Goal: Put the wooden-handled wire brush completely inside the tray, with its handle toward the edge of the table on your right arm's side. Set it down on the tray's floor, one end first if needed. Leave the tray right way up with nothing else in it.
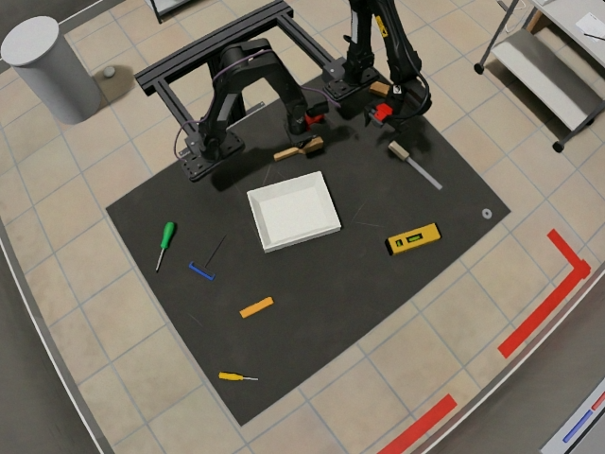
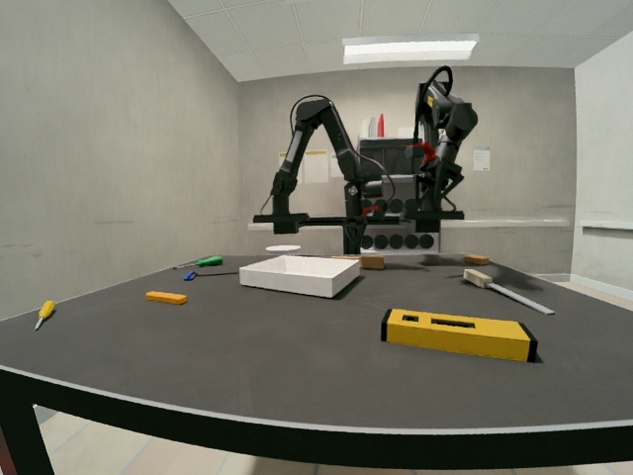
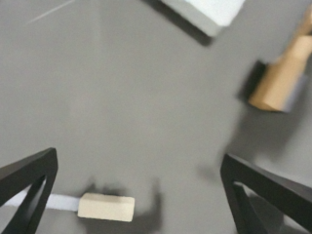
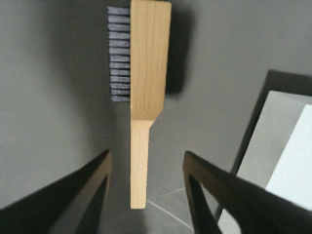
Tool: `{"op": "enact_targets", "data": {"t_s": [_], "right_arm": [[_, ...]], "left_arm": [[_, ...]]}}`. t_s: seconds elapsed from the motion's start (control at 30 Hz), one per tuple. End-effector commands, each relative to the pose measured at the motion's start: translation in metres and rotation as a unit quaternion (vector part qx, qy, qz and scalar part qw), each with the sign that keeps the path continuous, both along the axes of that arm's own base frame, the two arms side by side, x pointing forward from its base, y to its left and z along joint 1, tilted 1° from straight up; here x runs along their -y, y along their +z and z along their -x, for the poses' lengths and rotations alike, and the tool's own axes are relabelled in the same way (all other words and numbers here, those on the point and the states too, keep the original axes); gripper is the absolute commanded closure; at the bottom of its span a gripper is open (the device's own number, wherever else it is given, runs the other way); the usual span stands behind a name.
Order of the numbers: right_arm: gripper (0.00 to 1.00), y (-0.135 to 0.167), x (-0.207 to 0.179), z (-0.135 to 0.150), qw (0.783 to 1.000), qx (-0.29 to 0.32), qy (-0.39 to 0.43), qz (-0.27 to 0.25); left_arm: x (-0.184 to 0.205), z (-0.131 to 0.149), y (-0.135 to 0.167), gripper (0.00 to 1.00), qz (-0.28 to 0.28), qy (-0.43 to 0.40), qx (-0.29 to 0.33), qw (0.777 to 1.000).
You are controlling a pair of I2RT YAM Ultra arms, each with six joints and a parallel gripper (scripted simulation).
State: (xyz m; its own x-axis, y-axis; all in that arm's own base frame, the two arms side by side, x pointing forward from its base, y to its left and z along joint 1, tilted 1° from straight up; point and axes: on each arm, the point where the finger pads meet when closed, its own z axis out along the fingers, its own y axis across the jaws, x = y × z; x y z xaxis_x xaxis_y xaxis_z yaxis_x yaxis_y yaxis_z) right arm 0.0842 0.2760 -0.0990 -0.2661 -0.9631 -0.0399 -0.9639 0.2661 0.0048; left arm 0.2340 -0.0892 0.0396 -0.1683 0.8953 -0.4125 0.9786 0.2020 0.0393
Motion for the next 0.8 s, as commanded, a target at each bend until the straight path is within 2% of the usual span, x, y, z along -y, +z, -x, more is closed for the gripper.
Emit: {"op": "enact_targets", "data": {"t_s": [0.0, 0.23, 0.37, 0.43, 0.57, 0.77], "right_arm": [[0.51, -0.002, -0.01, -0.001, 1.0, 0.005, 0.013, 0.008], [0.51, -0.015, -0.012, -0.002, 1.0, 0.003, 0.017, 0.026], [0.51, -0.016, -0.014, -0.002, 1.0, 0.001, 0.015, 0.025], [0.51, -0.016, -0.014, -0.002, 1.0, 0.001, 0.015, 0.025], [0.51, -0.014, -0.017, -0.003, 1.0, 0.003, 0.015, 0.02], [0.51, -0.014, -0.017, -0.003, 1.0, 0.003, 0.015, 0.02]], "left_arm": [[0.019, 0.032, 0.033, 0.0, 0.035, -0.143, -0.028, 0.989], [0.037, 0.074, 0.076, 0.0, 0.097, -0.298, -0.027, 0.949], [0.043, 0.089, 0.098, 0.0, 0.126, -0.354, -0.017, 0.926], [0.043, 0.089, 0.098, 0.0, 0.126, -0.354, -0.017, 0.926], [0.048, 0.098, 0.115, 0.0, 0.143, -0.387, -0.002, 0.911], [0.048, 0.094, 0.117, 0.0, 0.136, -0.392, 0.011, 0.91]]}}
